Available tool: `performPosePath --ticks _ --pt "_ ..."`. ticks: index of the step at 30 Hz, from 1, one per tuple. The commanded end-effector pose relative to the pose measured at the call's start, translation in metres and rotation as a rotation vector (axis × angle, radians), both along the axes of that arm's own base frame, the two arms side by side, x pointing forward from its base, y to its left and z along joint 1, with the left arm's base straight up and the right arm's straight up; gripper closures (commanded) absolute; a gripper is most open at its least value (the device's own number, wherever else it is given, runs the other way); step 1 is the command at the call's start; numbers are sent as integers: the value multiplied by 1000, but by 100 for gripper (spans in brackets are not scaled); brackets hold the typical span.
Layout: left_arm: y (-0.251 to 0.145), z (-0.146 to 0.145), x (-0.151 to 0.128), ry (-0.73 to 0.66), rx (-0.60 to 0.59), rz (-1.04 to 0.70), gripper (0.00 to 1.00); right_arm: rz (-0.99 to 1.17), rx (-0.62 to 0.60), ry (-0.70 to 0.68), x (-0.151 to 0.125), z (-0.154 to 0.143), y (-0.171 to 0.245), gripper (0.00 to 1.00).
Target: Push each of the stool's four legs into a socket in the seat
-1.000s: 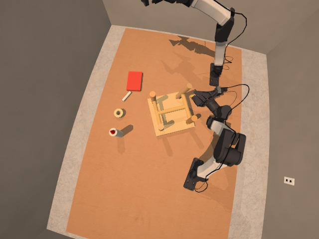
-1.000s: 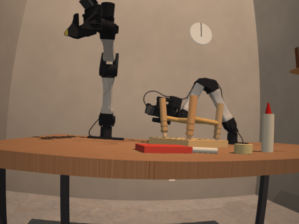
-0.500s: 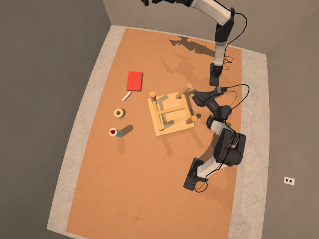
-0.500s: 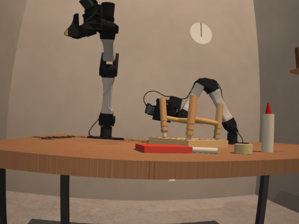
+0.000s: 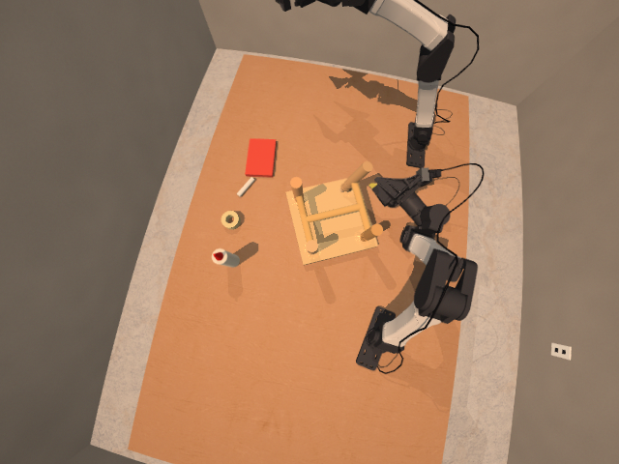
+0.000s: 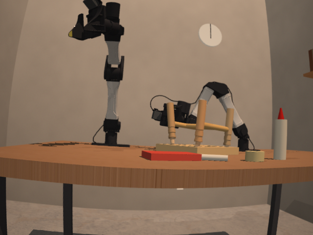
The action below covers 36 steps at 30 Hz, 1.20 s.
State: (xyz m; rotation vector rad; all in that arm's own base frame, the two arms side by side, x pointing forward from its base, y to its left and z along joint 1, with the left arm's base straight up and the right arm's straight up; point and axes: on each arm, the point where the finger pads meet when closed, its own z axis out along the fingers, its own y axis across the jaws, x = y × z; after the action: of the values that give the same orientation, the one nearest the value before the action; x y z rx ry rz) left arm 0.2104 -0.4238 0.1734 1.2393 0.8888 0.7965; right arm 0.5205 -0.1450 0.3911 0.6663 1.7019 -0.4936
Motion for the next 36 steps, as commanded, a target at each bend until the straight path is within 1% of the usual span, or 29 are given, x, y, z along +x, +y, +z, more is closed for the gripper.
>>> performPosePath --ticks 1,19,20,22,26,27,28,29,30,32,36 --pt "0 4 0 -1 -13 0 26 0 -2 -14 -2 6 0 26" --pt "0 4 0 -1 -13 0 26 0 -2 -14 -2 6 0 26" --pt "-2 40 1 -9 -136 -2 26 0 -2 -14 -2 6 0 26" --pt "-1 44 0 -10 -145 -2 26 0 -2 -14 -2 6 0 26" --pt "6 69 0 -16 -199 -2 26 0 -2 -14 -2 6 0 26" --pt "10 65 -1 -15 -171 -1 26 0 -2 -14 -2 6 0 26" --pt "15 53 -2 -11 -107 0 26 0 -2 -14 -2 6 0 26" --pt "17 58 -2 -13 -120 -1 26 0 -2 -14 -2 6 0 26" --pt "17 72 -2 -16 -162 -1 26 0 -2 -14 -2 6 0 26" --pt "17 72 -2 -16 -162 -1 26 0 -2 -14 -2 6 0 26" --pt "25 102 -2 -25 -259 -3 26 0 -2 -14 -2 6 0 26"
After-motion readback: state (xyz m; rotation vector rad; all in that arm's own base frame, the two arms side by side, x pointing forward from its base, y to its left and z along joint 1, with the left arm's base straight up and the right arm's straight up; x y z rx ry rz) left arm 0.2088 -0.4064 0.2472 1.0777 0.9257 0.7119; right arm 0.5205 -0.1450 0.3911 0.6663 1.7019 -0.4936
